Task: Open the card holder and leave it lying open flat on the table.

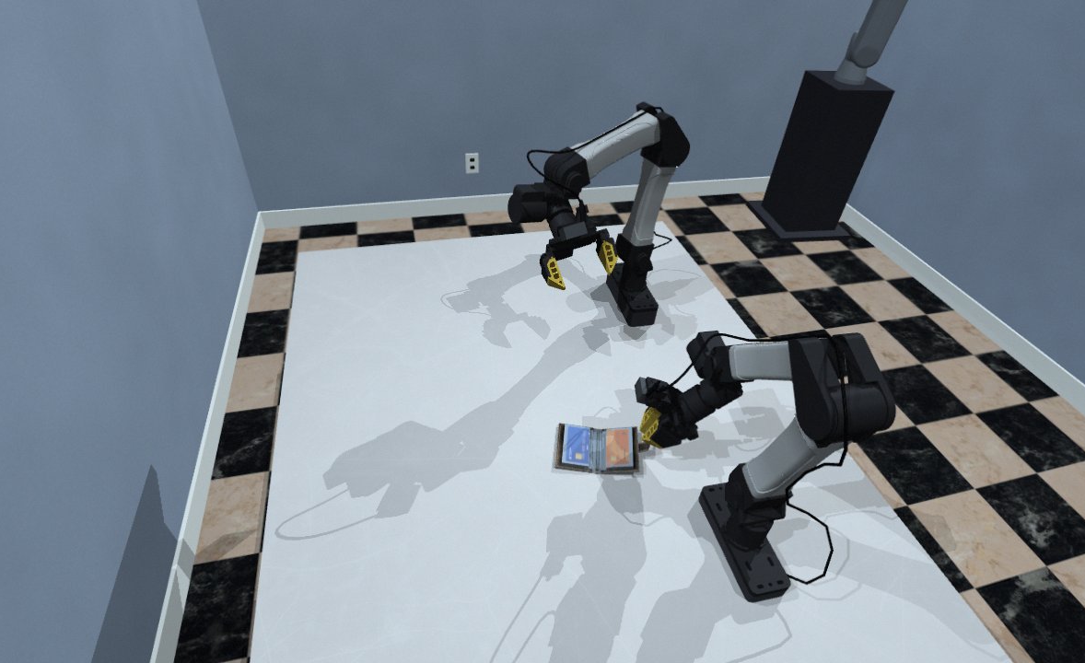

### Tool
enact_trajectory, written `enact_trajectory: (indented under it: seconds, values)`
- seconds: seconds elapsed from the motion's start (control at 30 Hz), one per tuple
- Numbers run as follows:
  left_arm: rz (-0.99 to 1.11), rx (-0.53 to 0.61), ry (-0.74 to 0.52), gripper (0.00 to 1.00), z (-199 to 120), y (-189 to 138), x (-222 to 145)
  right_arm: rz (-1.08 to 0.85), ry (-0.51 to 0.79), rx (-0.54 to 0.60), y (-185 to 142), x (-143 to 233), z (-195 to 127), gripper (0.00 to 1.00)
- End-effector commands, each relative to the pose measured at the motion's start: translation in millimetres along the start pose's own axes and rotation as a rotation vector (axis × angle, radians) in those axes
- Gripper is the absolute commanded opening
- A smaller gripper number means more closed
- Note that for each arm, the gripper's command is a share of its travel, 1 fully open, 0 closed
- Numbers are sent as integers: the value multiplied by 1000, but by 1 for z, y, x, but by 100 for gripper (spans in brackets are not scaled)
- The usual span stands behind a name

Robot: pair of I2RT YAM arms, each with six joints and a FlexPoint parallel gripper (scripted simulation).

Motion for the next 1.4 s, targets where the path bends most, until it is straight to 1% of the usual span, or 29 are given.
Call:
enact_trajectory:
  seconds: [0.0,0.27,0.37,0.4,0.43,0.47,0.6,0.67,0.73,0.8,0.93,1.03,1.23,1.3,1.37]
  values:
    - [-37,-23,24,8,-5,4,-3,-17,22,-22,4,10,2,100]
    - [-41,-26,10,8,-5,4,-5,3,26,-24,2,8,8,100]
    - [-40,-16,17,41,-4,2,-2,15,27,-20,0,8,11,100]
    - [-46,-21,14,44,-6,5,-2,19,26,-16,-1,8,13,100]
    - [-40,-13,12,55,-9,7,-2,23,26,-16,-2,8,14,100]
    - [-32,-5,13,61,-8,6,-1,23,25,-17,-1,7,14,100]
    - [25,59,30,61,-7,8,-2,4,-18,-36,13,-4,8,100]
    - [49,103,35,61,-7,14,-3,5,-36,-44,17,-8,6,100]
    - [49,103,35,61,-7,14,-3,5,-36,-44,17,-8,6,100]
    - [68,141,41,61,-7,19,-4,7,-50,-50,19,-11,4,100]
    - [76,234,33,61,-7,48,-8,6,-81,-67,27,-19,0,100]
    - [54,273,16,61,-6,73,-9,4,-102,-77,32,-24,-3,100]
    - [4,301,-13,61,-6,114,-5,-9,-130,-93,41,-29,-10,100]
    - [4,301,-13,61,-6,114,-5,-9,-130,-93,41,-29,-10,100]
    - [-14,299,-19,61,-6,123,-3,-1,-131,-92,40,-33,-10,100]
Point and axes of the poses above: on each arm, the point where the finger pads meet when closed, its own z axis out along the fingers, its own x axis across the jaws, y = z × x, the point moved 4 cm from there along -z, back along the fingers
